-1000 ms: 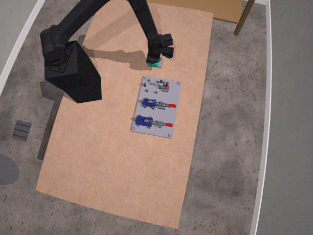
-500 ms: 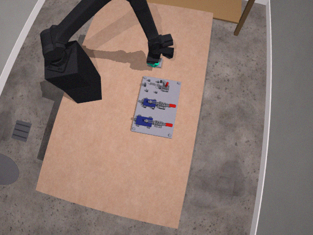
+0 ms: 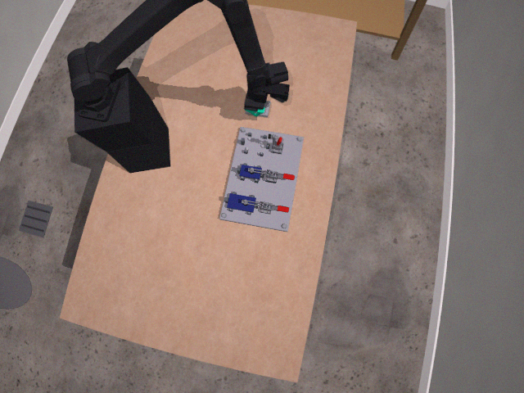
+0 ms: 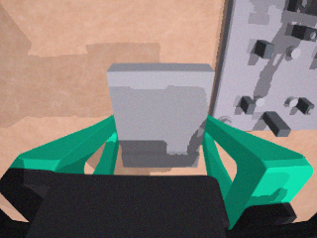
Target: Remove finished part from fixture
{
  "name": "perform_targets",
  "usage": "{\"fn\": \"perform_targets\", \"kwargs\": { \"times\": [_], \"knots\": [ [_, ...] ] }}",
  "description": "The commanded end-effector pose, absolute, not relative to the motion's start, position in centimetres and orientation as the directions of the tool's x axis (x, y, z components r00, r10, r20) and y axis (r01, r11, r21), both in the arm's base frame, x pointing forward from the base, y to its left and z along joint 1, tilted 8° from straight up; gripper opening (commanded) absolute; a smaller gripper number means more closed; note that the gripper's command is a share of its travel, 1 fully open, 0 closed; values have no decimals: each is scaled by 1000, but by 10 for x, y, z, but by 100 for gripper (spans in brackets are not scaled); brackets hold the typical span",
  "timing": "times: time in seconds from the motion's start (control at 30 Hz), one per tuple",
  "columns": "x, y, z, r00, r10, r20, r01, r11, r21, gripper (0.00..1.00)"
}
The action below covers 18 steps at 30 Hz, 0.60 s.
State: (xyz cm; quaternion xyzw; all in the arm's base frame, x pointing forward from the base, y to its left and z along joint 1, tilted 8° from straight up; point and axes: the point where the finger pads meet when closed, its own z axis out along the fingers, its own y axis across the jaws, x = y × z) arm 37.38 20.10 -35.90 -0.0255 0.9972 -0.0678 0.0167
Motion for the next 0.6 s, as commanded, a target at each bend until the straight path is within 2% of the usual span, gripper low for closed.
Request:
{"fn": "perform_targets", "kwargs": {
  "times": [0.0,0.57],
  "knots": [
    [389,202,-369,-997,-48,-55,-41,992,-121,0],
    [389,196,-405,-997,-48,-54,-41,992,-122,0]
  ]
}}
